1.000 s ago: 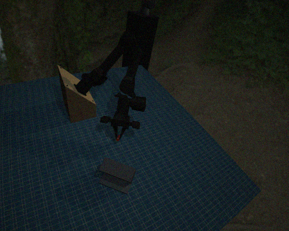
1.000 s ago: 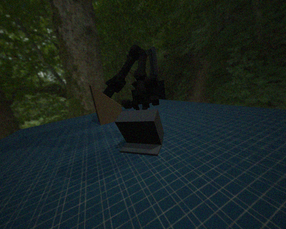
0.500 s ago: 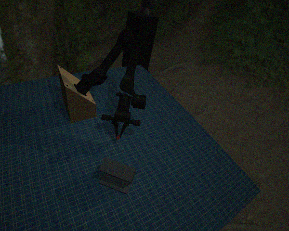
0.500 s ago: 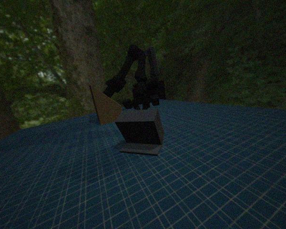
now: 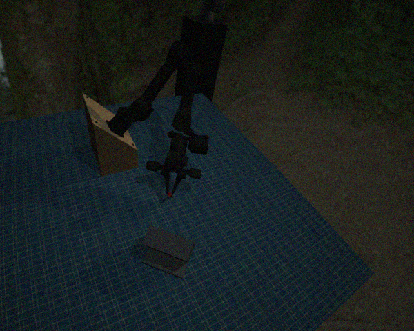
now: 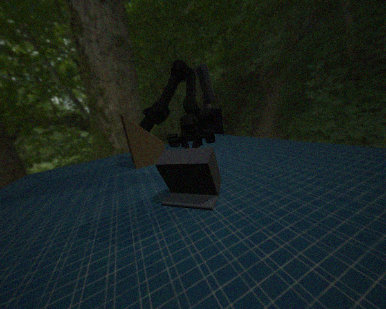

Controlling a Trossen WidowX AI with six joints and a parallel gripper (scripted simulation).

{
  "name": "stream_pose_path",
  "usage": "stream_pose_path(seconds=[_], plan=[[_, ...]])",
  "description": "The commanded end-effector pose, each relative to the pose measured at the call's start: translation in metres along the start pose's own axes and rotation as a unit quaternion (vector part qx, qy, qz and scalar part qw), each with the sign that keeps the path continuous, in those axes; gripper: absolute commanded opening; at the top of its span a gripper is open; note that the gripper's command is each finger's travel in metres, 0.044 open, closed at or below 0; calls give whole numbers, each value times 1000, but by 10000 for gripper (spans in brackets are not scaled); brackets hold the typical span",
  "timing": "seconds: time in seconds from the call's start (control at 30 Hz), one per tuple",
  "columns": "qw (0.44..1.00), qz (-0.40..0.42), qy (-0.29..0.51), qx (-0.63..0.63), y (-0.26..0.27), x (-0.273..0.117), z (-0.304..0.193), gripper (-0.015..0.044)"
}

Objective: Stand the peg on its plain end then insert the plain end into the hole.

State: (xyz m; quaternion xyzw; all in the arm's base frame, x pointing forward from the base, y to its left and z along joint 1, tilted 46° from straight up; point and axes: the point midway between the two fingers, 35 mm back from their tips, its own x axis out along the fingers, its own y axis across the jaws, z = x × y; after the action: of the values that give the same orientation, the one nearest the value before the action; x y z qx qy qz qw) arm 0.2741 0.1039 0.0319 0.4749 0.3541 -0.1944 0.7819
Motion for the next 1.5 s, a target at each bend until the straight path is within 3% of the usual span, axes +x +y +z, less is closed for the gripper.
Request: stream_pose_path(seconds=[0.0, 1.47], plan=[[1000, -1, -21, 2, -1, -3, -1, 49], [978, -2, -210, 2, -2, -25, -20, 49]])
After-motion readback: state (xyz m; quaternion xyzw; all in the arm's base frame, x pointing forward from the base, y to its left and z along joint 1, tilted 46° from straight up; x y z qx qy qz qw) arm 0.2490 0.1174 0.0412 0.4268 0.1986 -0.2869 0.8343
